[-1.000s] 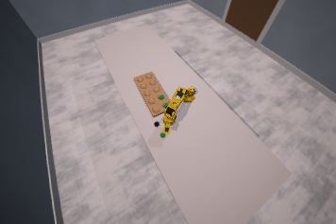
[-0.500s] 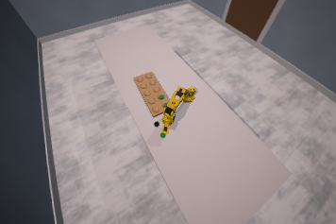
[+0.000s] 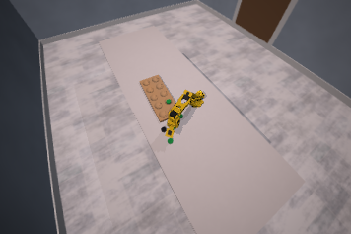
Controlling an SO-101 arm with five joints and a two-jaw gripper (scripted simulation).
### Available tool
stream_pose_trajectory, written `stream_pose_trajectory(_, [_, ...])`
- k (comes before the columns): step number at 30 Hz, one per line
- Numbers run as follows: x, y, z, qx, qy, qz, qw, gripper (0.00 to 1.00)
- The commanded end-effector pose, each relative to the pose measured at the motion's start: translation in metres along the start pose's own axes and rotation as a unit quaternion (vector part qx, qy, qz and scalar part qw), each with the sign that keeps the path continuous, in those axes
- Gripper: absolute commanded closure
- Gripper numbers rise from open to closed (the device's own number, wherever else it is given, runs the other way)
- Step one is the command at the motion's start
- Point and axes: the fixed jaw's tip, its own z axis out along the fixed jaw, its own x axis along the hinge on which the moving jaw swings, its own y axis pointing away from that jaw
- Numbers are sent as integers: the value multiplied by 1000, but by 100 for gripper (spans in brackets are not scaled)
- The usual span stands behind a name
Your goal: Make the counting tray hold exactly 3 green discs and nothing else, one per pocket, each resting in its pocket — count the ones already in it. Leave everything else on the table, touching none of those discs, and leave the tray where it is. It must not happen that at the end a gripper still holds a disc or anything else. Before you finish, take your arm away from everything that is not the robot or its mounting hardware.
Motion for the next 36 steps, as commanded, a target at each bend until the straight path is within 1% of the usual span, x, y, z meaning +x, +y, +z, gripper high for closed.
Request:
stream_pose_trajectory(1, [-5,-7,-18,10,-42,10,999,100])
stream_pose_trajectory(6, [-2,-15,-18,11,-42,25,999,100])
stream_pose_trajectory(17, [8,-39,-19,12,-42,77,996,100])
stream_pose_trajectory(19, [8,-39,-19,12,-42,77,996,100])
stream_pose_trajectory(34, [32,-78,-19,15,-40,166,985,100])
stream_pose_trajectory(36, [32,-78,-19,15,-40,166,985,100])
